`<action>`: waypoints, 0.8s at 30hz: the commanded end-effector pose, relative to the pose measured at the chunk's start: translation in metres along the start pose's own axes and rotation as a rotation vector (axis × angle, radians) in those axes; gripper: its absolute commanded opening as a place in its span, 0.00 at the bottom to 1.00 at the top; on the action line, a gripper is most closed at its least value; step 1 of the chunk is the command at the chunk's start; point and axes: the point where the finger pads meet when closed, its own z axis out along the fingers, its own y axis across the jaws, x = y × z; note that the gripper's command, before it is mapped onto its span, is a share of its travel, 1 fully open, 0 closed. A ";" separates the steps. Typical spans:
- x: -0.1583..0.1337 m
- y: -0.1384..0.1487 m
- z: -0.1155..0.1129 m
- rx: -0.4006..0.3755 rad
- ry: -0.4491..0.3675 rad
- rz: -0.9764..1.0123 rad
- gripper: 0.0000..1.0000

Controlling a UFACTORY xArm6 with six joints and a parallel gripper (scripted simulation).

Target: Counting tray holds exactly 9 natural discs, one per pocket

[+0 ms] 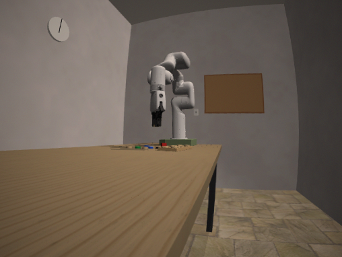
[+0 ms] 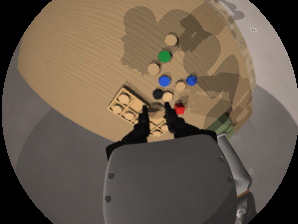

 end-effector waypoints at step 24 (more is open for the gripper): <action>-0.046 -0.052 0.077 0.004 0.004 -0.012 0.00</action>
